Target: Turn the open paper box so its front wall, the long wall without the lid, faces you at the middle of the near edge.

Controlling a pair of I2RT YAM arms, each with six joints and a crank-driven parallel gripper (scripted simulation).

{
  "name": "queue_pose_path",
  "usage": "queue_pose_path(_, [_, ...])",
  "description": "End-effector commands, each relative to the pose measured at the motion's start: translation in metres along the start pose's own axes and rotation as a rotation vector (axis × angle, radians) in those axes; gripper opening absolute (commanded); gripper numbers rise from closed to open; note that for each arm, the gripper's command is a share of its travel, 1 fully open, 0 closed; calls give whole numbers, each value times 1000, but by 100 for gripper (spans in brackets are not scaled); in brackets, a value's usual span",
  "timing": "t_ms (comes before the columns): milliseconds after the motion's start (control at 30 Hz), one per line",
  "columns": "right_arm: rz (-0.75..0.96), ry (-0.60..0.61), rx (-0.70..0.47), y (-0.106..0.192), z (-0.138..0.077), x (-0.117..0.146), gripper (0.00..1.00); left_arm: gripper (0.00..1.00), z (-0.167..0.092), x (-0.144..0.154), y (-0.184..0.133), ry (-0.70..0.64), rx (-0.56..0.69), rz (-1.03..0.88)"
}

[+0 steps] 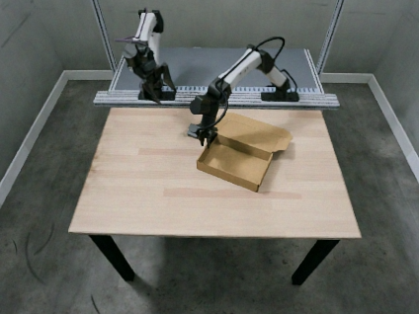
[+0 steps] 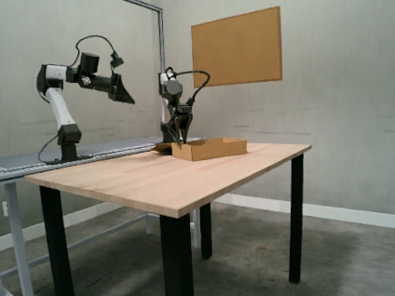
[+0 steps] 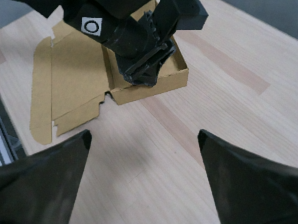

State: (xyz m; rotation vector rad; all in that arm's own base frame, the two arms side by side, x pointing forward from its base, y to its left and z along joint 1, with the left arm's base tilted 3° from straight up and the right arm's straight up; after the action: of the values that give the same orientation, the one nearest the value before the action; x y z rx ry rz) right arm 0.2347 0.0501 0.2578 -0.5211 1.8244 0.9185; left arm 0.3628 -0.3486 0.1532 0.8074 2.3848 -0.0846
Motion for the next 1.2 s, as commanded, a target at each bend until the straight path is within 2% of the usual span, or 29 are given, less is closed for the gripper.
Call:
queue_pose_path(0, [10,-27,32,-7,1,-2,100,30,2,-9,5,-20,6,-17])
queue_pose_path(600, [126,-51,107,-23,8,11,100,30,29,-17,7,-15,5,-8])
queue_pose_path(700, [130,-56,112,-24,9,10,100,30,27,-19,8,-22,6,-9])
queue_pose_path(933, [150,-80,135,-28,10,5,100,30,41,-17,7,-14,5,-8])
queue_pose_path(1167, [154,-87,144,-29,10,4,100,20,52,-16,7,-13,5,-8])
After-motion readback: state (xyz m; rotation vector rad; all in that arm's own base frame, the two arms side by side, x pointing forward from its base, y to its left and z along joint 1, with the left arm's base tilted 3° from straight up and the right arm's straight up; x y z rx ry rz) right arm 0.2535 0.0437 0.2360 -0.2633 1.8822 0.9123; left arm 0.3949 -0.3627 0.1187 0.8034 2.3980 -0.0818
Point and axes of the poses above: on each arm, the point where the finger pads meet when closed, its own z axis out along the fingers, its own y axis across the jaws, x = y × z, the point moved 9 cm from there along -z, back along the fingers, and after that the axes turned 14 degrees about z, right-handed, at the moved point
